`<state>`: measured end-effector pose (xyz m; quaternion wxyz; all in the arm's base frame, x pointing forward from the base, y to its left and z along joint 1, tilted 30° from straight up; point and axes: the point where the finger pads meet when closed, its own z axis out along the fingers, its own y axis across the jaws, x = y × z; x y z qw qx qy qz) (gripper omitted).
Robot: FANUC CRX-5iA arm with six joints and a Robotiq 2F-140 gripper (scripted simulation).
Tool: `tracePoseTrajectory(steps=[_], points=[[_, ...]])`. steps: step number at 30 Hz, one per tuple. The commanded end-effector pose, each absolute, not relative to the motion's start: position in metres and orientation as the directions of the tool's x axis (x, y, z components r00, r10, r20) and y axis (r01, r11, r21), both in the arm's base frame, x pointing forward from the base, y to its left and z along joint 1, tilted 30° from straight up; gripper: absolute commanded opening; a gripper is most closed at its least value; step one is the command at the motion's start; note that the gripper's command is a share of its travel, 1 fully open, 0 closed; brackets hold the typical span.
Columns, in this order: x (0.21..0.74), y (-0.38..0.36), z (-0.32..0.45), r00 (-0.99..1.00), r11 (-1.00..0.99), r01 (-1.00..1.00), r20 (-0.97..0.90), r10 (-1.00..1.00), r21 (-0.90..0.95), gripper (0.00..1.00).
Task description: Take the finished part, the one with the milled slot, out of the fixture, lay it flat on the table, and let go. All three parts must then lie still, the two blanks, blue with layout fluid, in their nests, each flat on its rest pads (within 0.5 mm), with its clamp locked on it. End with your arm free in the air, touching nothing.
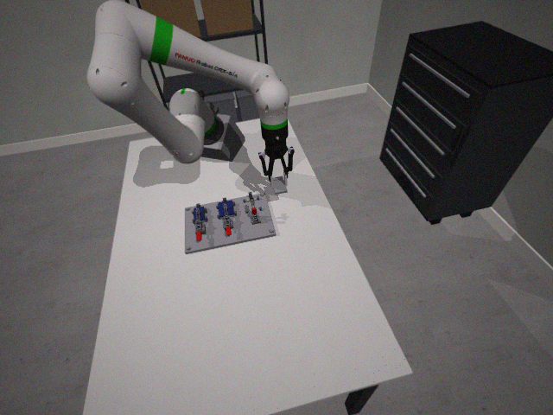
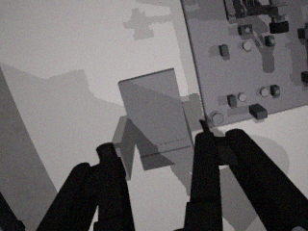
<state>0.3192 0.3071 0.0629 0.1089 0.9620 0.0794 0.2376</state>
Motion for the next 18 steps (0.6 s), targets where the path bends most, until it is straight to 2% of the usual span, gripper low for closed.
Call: tracePoseTrajectory(steps=[1, 18], points=[[0.3191, 0.3073, 0.063, 0.874, -0.964, 0.101, 0.44, 0.205, 0.247, 0.0], [0.3239, 0.3056, 0.0543, 0.874, -0.964, 0.101, 0.44, 0.205, 0.247, 0.0]])
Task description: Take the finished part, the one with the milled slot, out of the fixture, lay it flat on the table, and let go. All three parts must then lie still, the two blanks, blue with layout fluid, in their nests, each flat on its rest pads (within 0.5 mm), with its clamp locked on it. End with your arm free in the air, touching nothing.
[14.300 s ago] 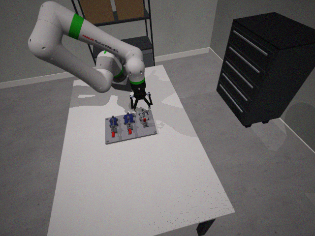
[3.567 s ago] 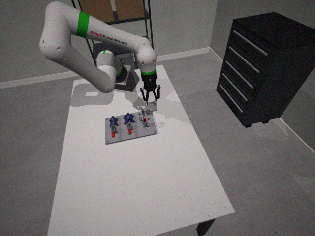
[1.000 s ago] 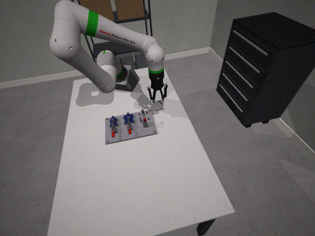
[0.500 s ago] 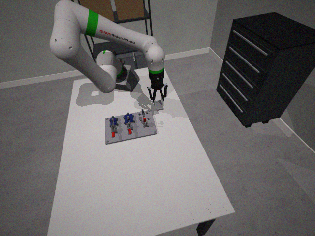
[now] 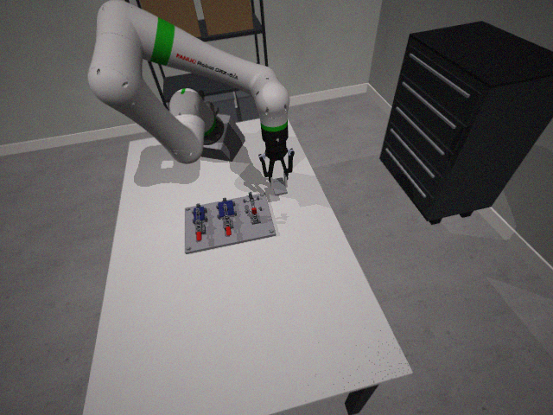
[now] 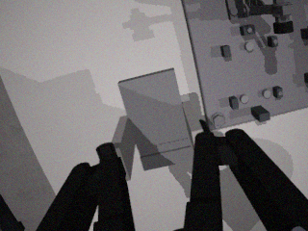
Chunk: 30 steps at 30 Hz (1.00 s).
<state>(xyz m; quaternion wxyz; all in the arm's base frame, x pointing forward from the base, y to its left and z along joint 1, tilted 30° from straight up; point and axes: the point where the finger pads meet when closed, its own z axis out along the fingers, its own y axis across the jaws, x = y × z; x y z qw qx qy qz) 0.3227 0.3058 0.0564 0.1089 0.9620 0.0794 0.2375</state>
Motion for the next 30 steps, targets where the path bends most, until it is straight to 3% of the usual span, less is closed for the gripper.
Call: tracePoseTrajectory(steps=[1, 30], points=[[0.325, 0.305, 0.053, 0.874, -0.964, 0.101, 0.44, 0.205, 0.247, 0.0], [0.352, 0.295, 0.003, 0.874, -0.964, 0.101, 0.44, 0.205, 0.247, 0.0]])
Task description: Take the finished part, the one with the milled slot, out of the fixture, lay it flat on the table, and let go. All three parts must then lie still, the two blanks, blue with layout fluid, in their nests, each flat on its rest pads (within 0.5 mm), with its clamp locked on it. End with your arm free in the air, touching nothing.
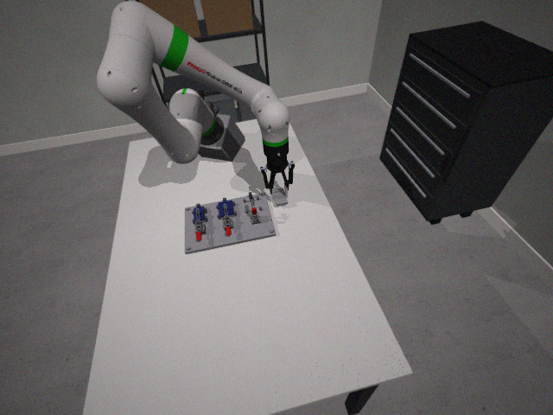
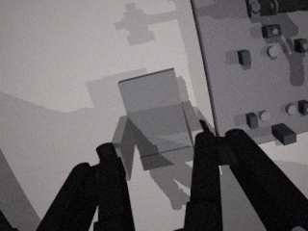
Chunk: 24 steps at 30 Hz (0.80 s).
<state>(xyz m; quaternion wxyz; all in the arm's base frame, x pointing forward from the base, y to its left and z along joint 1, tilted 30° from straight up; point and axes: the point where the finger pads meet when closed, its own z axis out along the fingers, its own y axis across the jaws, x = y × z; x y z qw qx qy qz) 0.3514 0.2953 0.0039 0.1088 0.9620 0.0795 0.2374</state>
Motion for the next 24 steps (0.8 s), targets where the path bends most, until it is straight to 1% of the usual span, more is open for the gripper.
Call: tracePoseTrajectory(steps=[1, 24], points=[[0.353, 0.295, 0.002, 0.874, -0.964, 0.101, 0.44, 0.205, 0.247, 0.0], [0.358, 0.293, -0.009, 0.874, -0.964, 0.101, 0.44, 0.205, 0.247, 0.0]])
